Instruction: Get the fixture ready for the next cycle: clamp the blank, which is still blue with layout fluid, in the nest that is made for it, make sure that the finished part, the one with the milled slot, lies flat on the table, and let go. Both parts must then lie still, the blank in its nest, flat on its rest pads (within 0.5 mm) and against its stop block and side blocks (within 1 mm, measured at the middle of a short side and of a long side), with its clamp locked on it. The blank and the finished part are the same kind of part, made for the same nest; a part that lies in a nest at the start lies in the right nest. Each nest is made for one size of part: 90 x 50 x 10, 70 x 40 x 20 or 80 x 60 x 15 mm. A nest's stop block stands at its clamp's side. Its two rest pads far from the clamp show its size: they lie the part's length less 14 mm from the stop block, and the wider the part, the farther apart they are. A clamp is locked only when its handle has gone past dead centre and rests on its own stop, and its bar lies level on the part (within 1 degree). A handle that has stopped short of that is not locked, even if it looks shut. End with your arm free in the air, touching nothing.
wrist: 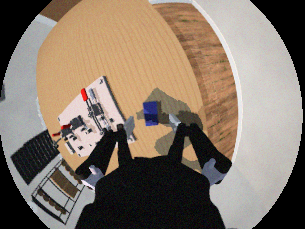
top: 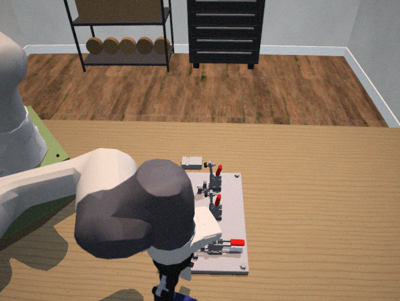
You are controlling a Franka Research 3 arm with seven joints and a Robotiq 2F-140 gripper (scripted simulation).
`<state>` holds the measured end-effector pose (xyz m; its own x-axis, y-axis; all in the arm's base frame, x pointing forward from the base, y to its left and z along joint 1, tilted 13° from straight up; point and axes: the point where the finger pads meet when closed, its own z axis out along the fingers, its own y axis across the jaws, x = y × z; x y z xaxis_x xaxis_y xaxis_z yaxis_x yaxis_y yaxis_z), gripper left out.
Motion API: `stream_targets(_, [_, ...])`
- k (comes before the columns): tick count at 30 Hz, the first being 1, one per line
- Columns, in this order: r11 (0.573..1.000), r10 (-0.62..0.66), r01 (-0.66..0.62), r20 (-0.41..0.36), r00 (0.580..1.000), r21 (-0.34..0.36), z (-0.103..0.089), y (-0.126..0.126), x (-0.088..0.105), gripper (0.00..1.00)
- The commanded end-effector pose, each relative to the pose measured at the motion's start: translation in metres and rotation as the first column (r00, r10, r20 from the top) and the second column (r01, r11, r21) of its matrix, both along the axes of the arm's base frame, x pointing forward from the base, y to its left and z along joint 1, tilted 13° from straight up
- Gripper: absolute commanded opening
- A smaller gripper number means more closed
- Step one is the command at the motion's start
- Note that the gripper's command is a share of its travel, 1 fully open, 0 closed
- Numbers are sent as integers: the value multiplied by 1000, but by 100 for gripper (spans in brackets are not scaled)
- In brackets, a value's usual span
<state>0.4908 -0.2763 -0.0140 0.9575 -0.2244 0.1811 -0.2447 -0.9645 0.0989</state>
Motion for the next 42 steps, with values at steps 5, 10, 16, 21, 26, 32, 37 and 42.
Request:
stream_targets(5, [1000,14,-14,13,1000,-4,-13,-2,7,58])
stream_targets(10, [1000,14,-14,13,1000,-4,-15,-2,8,58])
stream_targets(16, [1000,14,-14,13,1000,-4,-15,-2,8,58])
stream_targets(21, [1000,14,-14,13,1000,-4,-15,-2,8,58])
stream_targets(26, [1000,14,-14,13,1000,-4,-15,-2,8,58])
stream_targets(32, [1000,14,-14,13,1000,-4,-20,-2,9,58])
stream_targets(37, [1000,14,-14,13,1000,-4,-29,-3,10,58])
stream_targets(42, [1000,14,-14,13,1000,-4,-37,-4,12,58])
